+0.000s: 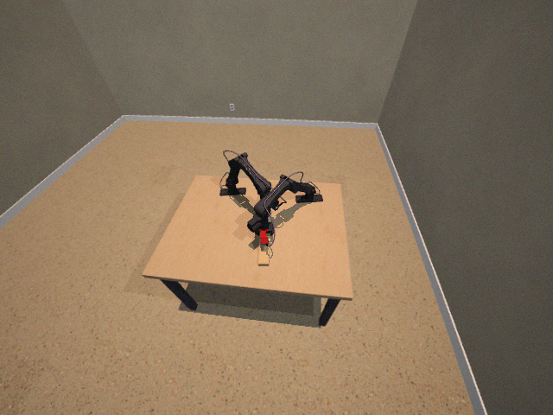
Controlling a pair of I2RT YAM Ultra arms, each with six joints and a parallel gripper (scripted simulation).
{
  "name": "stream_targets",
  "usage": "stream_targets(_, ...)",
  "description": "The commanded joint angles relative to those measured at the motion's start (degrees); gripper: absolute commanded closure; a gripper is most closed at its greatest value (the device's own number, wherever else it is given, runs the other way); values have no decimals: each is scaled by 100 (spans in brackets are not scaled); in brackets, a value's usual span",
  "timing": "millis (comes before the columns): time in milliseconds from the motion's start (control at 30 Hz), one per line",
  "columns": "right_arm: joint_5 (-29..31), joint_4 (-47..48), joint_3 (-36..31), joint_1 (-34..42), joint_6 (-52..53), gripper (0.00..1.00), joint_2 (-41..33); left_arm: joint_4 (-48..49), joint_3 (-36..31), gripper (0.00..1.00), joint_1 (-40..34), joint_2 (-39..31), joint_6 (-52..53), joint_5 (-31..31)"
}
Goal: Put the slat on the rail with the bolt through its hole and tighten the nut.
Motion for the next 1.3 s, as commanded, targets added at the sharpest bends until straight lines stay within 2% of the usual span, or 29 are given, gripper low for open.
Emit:
stream_targets(0,-38,13,13,-21,1116,89,-45,3,25,28,0,-54,0,-2)
stream_targets(233,-49,17,10,-27,2682,89,-48,3,25,28,0,-54,0,-2)
stream_targets(300,-49,17,10,-27,2682,89,-48,3,25,28,0,-54,0,-2)
stream_targets(800,-61,26,0,-32,6074,89,-54,3,25,28,0,-54,0,-2)
stream_targets(867,-61,26,0,-32,6074,89,-54,3,25,28,0,-54,0,-2)
stream_targets(1267,-68,33,-8,-36,8793,89,-60,3,25,28,0,-54,0,-2)
